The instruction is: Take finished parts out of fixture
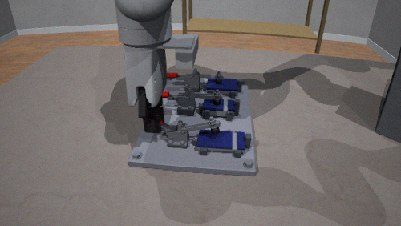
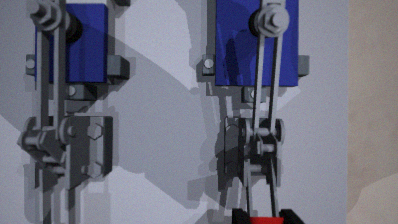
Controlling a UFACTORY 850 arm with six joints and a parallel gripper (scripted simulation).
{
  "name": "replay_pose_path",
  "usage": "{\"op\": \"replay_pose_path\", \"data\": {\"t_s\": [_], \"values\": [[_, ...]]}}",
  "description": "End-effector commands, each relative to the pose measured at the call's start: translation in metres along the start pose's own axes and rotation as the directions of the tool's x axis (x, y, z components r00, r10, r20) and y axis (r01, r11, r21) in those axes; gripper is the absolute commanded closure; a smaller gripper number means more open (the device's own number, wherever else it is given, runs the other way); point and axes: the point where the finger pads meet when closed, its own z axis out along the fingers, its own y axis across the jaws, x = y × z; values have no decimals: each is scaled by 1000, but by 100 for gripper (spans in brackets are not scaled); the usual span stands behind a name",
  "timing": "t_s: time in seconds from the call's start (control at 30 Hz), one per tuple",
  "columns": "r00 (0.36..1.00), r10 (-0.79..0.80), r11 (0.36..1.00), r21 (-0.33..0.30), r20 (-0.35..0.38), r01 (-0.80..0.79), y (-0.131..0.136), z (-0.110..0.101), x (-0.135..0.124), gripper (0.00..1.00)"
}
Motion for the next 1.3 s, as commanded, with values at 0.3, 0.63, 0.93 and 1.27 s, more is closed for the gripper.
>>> {"op": "replay_pose_path", "data": {"t_s": [0.3,0.63,0.93,1.27], "values": [[1000,0,1000,0,1,0,0,-8,7,100],[1000,0,1000,0,1,0,0,-12,14,100],[1000,0,1000,0,1,0,0,-14,20,100],[1000,0,1000,0,1,0,0,-15,27,100]]}}
